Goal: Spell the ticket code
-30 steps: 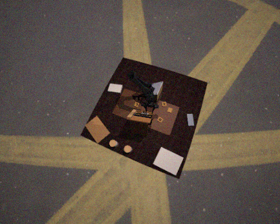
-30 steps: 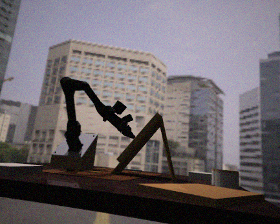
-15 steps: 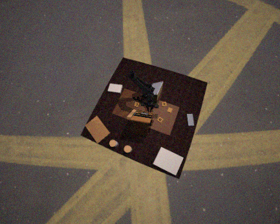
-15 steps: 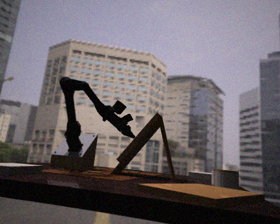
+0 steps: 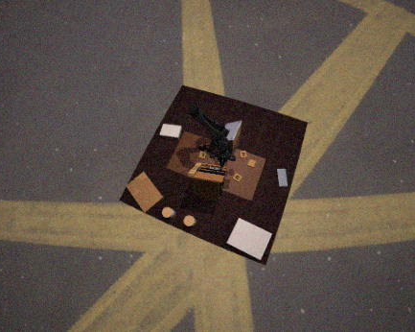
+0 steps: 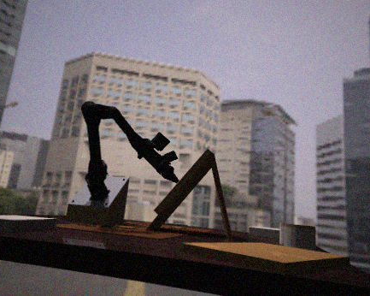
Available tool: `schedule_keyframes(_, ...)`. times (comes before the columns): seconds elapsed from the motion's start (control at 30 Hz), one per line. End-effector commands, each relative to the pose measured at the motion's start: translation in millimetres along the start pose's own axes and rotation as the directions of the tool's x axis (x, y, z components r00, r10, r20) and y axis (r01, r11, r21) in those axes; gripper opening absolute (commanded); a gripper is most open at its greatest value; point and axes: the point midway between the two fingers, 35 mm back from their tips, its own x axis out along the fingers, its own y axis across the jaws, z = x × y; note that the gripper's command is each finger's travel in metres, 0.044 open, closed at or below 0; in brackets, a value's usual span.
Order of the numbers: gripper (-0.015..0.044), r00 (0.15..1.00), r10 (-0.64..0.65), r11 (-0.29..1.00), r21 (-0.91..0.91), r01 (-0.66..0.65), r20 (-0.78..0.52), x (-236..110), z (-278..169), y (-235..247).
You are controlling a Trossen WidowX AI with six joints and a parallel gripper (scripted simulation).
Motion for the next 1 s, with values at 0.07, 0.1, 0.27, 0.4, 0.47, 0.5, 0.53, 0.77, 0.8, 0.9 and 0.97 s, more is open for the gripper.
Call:
schedule_keyframes(0.07, 0.0000, 0.985, 0.048, 0.999, 0.022, -0.045, -0.168, 11, 11, 18)
schedule_keyframes(0.1, 0.0000, 0.978, 0.053, 0.998, 0.027, -0.049, -0.203, 12, 12, 21)
schedule_keyframes(0.27, 0.0000, 0.922, 0.056, 0.998, 0.020, -0.053, -0.383, 15, 18, 30)
schedule_keyframes(0.4, 0.0000, 0.853, 0.024, 1.000, 0.021, -0.015, -0.522, 15, 19, 29)
schedule_keyframes(0.47, 0.0000, 0.814, 0.002, 1.000, 0.016, 0.009, -0.581, 14, 20, 27)
schedule_keyframes(0.5, 0.0000, 0.802, -0.004, 1.000, 0.015, 0.016, -0.597, 13, 20, 27)
schedule_keyframes(0.53, 0.0000, 0.799, -0.006, 1.000, 0.014, 0.019, -0.602, 13, 20, 27)
schedule_keyframes(0.77, 0.0000, 0.799, -0.006, 1.000, 0.014, 0.019, -0.602, 13, 20, 27)
schedule_keyframes(0.8, 0.0000, 0.799, -0.006, 1.000, 0.014, 0.019, -0.602, 13, 20, 27)
schedule_keyframes(0.9, 0.0000, 0.799, -0.006, 1.000, 0.014, 0.019, -0.602, 13, 20, 27)
schedule_keyframes(0.97, 0.0000, 0.799, -0.006, 1.000, 0.014, 0.019, -0.602, 13, 20, 27)
